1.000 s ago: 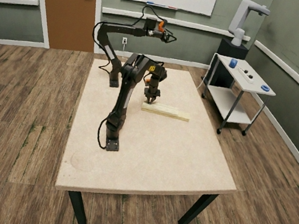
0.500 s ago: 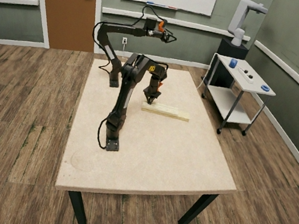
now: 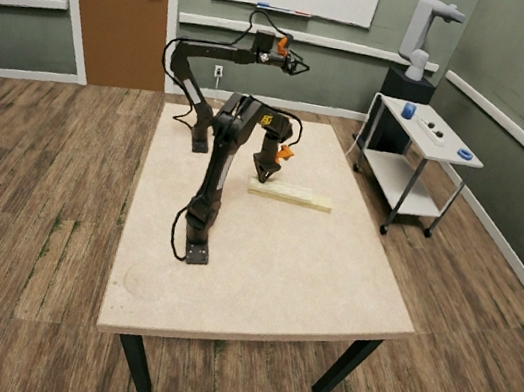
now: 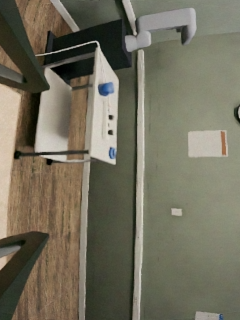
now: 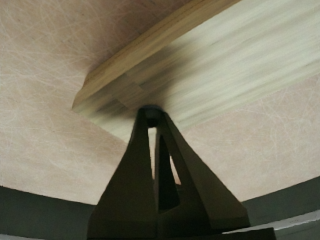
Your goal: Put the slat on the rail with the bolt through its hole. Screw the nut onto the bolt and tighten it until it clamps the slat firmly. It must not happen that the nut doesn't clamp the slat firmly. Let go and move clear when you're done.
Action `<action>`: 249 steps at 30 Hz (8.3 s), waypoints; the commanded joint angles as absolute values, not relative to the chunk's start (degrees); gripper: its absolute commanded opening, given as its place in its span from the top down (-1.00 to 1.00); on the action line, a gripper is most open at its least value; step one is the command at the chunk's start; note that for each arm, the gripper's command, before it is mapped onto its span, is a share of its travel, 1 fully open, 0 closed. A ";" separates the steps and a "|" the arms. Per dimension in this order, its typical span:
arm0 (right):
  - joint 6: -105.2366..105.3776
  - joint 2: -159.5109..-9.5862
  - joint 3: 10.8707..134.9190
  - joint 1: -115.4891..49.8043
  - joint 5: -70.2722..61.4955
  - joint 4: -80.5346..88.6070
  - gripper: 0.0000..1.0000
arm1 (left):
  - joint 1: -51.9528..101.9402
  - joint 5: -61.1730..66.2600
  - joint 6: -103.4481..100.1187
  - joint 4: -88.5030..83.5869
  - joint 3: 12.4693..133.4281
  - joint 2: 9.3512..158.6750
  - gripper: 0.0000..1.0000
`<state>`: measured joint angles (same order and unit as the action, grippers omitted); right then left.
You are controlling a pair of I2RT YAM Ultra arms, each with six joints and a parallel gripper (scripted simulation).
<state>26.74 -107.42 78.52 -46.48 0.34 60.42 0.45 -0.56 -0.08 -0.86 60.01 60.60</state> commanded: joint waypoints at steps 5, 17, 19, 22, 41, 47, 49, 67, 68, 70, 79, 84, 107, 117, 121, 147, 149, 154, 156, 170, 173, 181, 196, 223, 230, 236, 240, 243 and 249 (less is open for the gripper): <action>46.41 -108.34 80.55 -45.90 -0.23 61.14 0.75 | 0.46 -0.55 -0.08 -0.55 60.31 60.47 -1.00; 69.42 -108.54 80.80 -45.89 -0.15 61.42 0.75 | 0.46 -0.55 -0.08 -0.55 60.31 60.47 -1.00; 73.86 -108.56 80.82 -45.85 -0.22 61.44 0.75 | 0.46 -0.55 -0.08 -0.55 60.31 60.47 -1.00; 80.57 -108.59 80.86 -45.79 -0.27 61.49 0.75 | 0.46 -0.55 -0.08 -0.55 60.31 60.47 -1.00; 109.93 -109.12 81.56 -45.97 -0.06 62.24 0.75 | 0.46 -0.55 -0.08 -0.55 60.31 60.47 -1.00; 110.10 -109.22 81.69 -46.00 -0.01 62.18 0.75 | 0.46 -0.55 -0.08 -0.55 60.31 60.47 -1.00; 110.13 -109.24 81.72 -46.00 0.00 62.06 0.75 | 0.46 -0.55 -0.08 -0.55 60.31 60.47 -1.00; 110.14 -109.24 81.72 -46.01 0.00 62.01 0.75 | 0.46 -0.55 -0.08 -0.55 60.31 60.47 -1.00; 109.48 -108.04 79.99 -46.28 -0.07 61.69 0.53 | 0.46 -0.55 -0.08 -0.55 60.31 60.47 -1.00; 109.48 -108.04 79.99 -46.28 -0.07 61.69 0.32 | 0.46 -0.55 -0.08 -0.55 60.31 60.47 -1.00; 109.48 -108.03 80.00 -46.28 -0.07 61.69 0.32 | 0.46 -0.55 -0.08 -0.55 60.31 60.47 -1.00; 106.01 -107.98 80.03 -46.31 -0.02 61.77 0.32 | 0.46 -0.55 -0.08 -0.55 60.31 60.47 -1.00; 41.93 -107.34 81.10 -46.80 0.76 62.95 0.32 | 0.46 -0.55 -0.08 -0.55 60.31 60.47 -1.00; 17.45 -107.40 81.37 -46.91 0.94 62.89 0.32 | 0.46 -0.55 -0.08 -0.55 60.31 60.47 -1.00; 7.28 -107.37 81.44 -46.89 1.03 63.06 0.32 | 0.46 -0.55 -0.08 -0.55 60.31 60.47 -1.00; -58.45 -107.12 81.63 -47.09 1.43 63.46 0.32 | 0.46 -0.55 -0.08 -0.55 60.31 60.47 -1.00; -61.04 -107.05 81.53 -47.07 1.38 63.36 0.32 | 0.46 -0.55 -0.08 -0.55 60.31 60.47 -1.00; -70.43 -106.61 80.97 -46.64 0.56 62.75 0.32 | 0.46 -0.55 -0.08 -0.55 60.31 60.47 -1.00; -70.88 -106.63 81.00 -46.52 0.33 62.79 0.32 | 0.46 -0.55 -0.08 -0.55 60.31 60.47 -1.00; -71.32 -106.69 81.09 -46.36 0.02 62.88 0.32 | 0.46 -0.55 -0.08 -0.55 60.31 60.47 -1.00; -71.33 -106.70 81.09 -46.36 0.02 62.88 0.32 | 0.46 -0.55 -0.08 -0.55 60.31 60.47 -1.00; -71.33 -106.70 81.09 -46.36 0.01 62.88 0.32 | 0.46 -0.55 -0.08 -0.55 60.31 60.47 -1.00; -70.67 -108.04 79.99 -46.48 0.73 62.52 0.63 | 0.46 -0.55 -0.08 -0.55 60.31 60.47 -1.00; -70.67 -108.04 79.99 -46.48 0.73 62.52 0.75 | 0.46 -0.55 -0.08 -0.55 60.31 60.47 -1.00; -64.78 -107.91 79.97 -46.40 0.16 62.49 0.75 | 0.46 -0.55 -0.08 -0.55 60.31 60.47 -1.00; -55.83 -107.74 79.48 -46.32 0.07 62.46 0.75 | 0.46 -0.55 -0.08 -0.55 60.31 60.47 -1.00; -47.12 -107.56 79.29 -46.19 -0.10 62.44 0.75 | 0.46 -0.55 -0.08 -0.55 60.31 60.47 -1.00; -40.46 -107.44 79.25 -46.10 -0.08 62.39 0.75 | 0.46 -0.55 -0.08 -0.55 60.31 60.47 -1.00; -26.96 -107.39 79.17 -45.96 -0.12 62.10 0.75 | 0.46 -0.55 -0.08 -0.55 60.31 60.47 -1.00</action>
